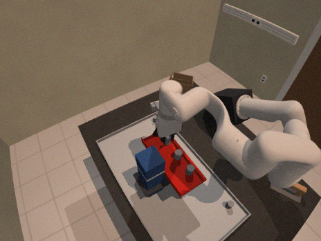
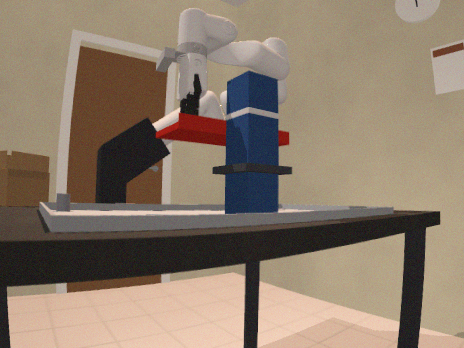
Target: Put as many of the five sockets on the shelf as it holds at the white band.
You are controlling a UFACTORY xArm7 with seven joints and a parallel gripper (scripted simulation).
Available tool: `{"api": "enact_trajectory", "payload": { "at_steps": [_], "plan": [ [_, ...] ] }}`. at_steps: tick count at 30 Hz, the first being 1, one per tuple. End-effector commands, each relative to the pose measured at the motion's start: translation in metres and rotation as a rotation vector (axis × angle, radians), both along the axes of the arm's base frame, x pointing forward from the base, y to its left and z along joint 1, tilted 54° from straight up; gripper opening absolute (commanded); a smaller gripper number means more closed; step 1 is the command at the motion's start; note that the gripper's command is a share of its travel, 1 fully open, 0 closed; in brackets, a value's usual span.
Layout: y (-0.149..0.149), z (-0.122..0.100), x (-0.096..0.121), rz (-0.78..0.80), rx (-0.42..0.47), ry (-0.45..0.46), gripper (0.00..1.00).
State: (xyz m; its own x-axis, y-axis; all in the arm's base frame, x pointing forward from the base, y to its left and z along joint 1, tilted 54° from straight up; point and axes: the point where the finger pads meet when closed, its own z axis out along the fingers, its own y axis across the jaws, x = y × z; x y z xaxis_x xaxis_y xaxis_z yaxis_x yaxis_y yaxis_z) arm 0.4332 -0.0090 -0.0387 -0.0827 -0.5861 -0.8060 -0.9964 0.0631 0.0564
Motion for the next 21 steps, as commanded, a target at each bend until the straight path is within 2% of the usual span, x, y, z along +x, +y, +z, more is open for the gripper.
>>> {"api": "enact_trajectory", "payload": {
  "at_steps": [1,21],
  "plan": [
    [-0.0023,0.0008,0.0007,-0.003,-0.003,-0.002,0.0],
    [0.0015,-0.002,0.0008,-0.003,-0.003,-0.002,0.0]
  ]
}}
